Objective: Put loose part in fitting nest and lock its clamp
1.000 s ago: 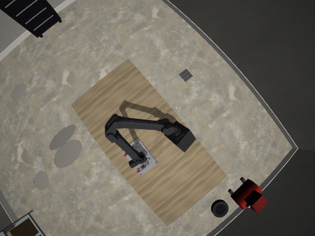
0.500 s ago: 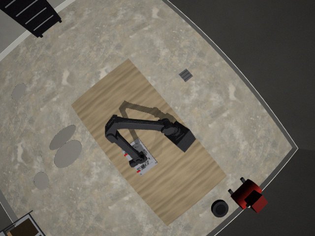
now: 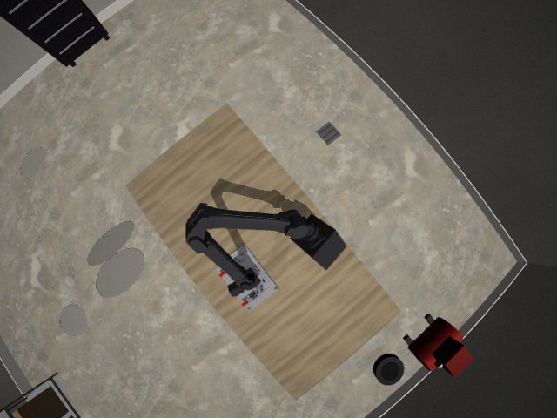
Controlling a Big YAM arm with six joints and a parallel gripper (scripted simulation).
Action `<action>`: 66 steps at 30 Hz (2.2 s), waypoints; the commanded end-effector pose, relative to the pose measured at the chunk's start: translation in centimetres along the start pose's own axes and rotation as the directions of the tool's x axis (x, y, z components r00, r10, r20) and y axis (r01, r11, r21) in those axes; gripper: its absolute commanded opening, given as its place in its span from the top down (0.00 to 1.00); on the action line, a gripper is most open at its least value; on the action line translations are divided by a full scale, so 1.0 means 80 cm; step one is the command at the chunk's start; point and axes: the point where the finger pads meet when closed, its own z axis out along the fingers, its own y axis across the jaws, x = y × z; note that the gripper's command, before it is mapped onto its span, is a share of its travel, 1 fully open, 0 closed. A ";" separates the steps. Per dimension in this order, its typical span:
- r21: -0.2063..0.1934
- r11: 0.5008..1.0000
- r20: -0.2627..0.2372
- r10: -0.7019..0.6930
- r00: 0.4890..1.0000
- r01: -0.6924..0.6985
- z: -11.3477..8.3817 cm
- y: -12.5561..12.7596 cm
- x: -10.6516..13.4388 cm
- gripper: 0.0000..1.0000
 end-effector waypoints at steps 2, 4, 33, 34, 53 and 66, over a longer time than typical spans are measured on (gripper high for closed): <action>-0.001 1.000 -0.015 0.001 1.000 -0.001 0.013 -0.001 0.007 1.00; -0.001 1.000 -0.015 0.001 1.000 -0.001 0.013 -0.001 0.007 1.00; -0.001 1.000 -0.014 -0.002 1.000 0.002 0.013 -0.001 0.006 1.00; -0.001 1.000 -0.014 -0.002 1.000 0.002 0.013 -0.001 0.006 1.00; -0.002 1.000 -0.017 -0.006 1.000 0.006 0.015 0.000 0.012 1.00; -0.002 1.000 -0.018 -0.009 1.000 0.008 0.018 0.001 0.016 1.00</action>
